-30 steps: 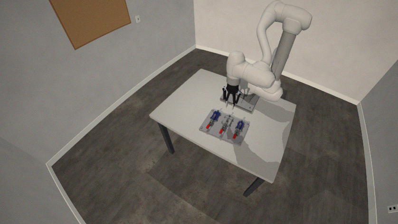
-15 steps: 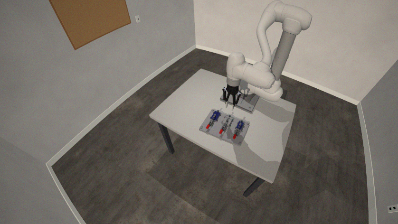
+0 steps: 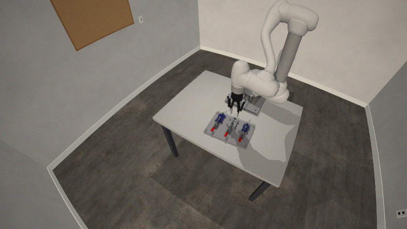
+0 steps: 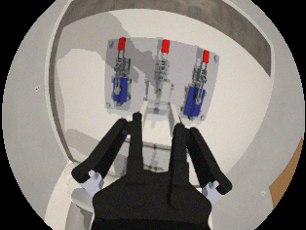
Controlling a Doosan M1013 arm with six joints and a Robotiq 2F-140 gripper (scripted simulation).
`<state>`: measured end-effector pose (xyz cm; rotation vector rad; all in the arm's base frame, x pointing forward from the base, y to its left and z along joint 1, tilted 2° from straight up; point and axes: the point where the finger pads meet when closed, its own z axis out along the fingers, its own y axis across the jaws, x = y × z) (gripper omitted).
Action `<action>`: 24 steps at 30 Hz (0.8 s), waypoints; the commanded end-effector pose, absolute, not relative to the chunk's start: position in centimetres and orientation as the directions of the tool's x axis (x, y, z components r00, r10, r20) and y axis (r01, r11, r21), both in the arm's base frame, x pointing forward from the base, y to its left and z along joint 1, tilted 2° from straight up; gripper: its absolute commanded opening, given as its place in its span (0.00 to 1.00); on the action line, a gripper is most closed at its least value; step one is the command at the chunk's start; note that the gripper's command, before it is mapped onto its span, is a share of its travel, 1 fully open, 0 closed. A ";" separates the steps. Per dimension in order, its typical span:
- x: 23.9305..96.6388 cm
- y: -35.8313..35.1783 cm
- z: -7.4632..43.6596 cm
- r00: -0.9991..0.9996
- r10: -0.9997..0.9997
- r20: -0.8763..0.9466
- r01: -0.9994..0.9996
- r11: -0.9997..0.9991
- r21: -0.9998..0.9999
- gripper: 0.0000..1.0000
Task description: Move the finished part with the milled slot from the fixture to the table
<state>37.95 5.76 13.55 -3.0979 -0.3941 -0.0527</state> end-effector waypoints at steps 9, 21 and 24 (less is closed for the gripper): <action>38.5 6.2 13.0 0.969 0.247 0.034 0.247 -0.969 -0.020 0.28; 43.4 7.4 13.2 0.969 0.247 0.034 0.247 -0.969 -0.020 0.28; 45.5 8.0 13.3 0.969 0.247 0.034 0.247 -0.969 -0.020 0.28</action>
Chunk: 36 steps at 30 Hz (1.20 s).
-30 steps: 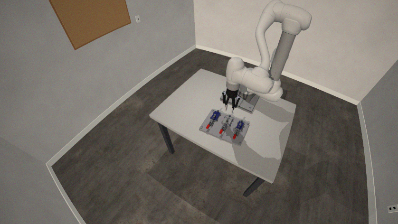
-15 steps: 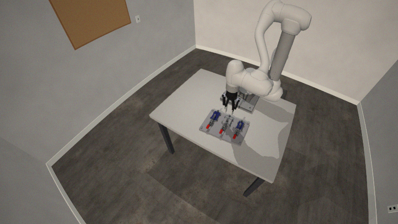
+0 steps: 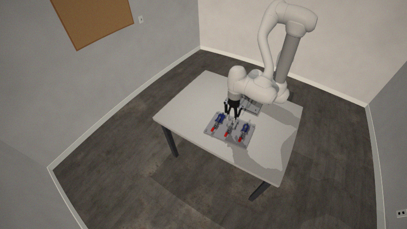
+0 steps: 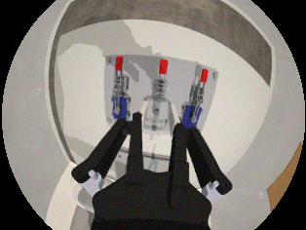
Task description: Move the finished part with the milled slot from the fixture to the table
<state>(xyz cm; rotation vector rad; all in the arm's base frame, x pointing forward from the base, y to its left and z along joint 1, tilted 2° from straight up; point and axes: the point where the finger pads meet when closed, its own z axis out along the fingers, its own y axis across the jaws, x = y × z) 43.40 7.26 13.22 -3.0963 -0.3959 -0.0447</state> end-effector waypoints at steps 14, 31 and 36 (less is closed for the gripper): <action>50.7 9.3 13.5 0.969 0.247 0.034 0.247 -0.969 -0.020 0.28; 50.9 9.4 12.4 0.969 0.247 0.034 0.247 -0.969 -0.020 0.28; 50.9 9.4 11.0 0.969 0.247 0.034 0.247 -0.969 -0.020 0.28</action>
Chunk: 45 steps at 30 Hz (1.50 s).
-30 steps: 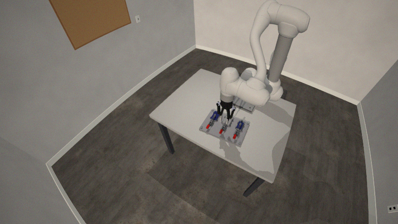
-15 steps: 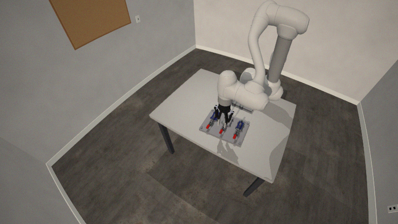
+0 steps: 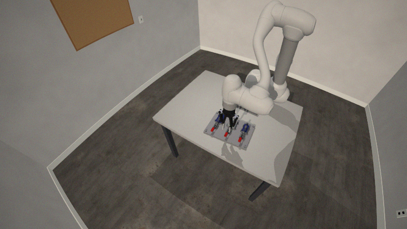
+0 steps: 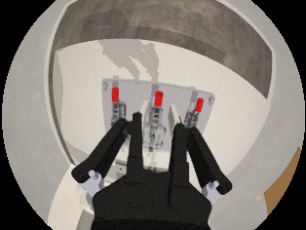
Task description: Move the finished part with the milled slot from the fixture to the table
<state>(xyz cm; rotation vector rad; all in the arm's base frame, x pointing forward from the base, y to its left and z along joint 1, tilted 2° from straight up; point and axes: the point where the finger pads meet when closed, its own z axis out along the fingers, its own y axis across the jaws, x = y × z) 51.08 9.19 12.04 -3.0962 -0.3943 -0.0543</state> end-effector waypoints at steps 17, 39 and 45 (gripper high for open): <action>51.0 9.5 7.7 0.969 0.246 0.034 0.247 -0.969 -0.019 0.28; 51.0 9.5 7.5 0.969 0.246 0.033 0.246 -0.969 -0.020 0.28; 51.0 9.5 7.4 0.969 0.245 0.032 0.246 -0.969 -0.021 0.28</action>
